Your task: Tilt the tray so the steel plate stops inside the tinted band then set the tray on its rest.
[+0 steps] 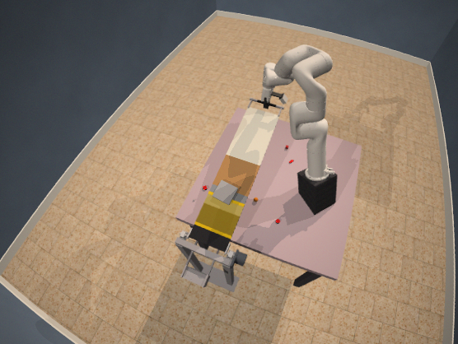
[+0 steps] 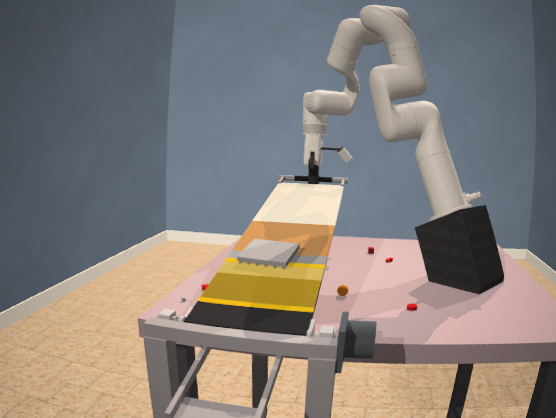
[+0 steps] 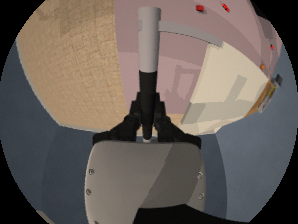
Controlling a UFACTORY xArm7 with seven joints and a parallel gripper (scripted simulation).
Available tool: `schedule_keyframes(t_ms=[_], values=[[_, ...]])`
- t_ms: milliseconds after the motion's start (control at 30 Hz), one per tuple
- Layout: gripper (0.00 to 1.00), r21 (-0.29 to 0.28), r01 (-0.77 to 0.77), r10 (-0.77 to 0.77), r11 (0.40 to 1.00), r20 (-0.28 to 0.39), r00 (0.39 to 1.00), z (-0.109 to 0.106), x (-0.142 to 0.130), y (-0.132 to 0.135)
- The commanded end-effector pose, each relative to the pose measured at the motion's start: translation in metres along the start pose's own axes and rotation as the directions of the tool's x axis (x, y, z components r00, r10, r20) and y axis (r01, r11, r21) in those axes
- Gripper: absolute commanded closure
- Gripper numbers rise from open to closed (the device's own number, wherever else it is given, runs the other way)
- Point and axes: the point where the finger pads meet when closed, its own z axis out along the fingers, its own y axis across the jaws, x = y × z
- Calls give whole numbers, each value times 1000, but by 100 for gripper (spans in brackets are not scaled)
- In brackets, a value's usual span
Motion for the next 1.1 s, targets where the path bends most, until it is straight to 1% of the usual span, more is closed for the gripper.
schedule_keyframes(t_ms=[0,167,233,300,333,367,400,433,500,533,567,733,767,1067], values=[[100,3,0,0,1000,2,1000,-1,-1,-1],[100,3,0,0,1000,2,1000,-1,-1,-1],[100,3,0,0,1000,2,1000,-25,-1,4],[100,3,0,0,1000,2,1000,-62,-1,12],[100,3,0,0,1000,2,1000,-76,-1,16],[100,3,0,0,1000,2,1000,-81,-1,17],[100,3,0,0,1000,2,1000,-76,-1,16],[100,3,0,0,1000,2,1000,-62,-1,12],[100,3,0,0,1000,2,1000,-25,-1,4],[100,3,0,0,1000,2,1000,-11,-1,1],[100,3,0,0,1000,2,1000,-6,-1,0],[100,3,0,0,1000,2,1000,-6,-1,0],[100,3,0,0,1000,2,1000,0,-1,-1],[100,3,0,0,1000,2,1000,0,-1,-1]])
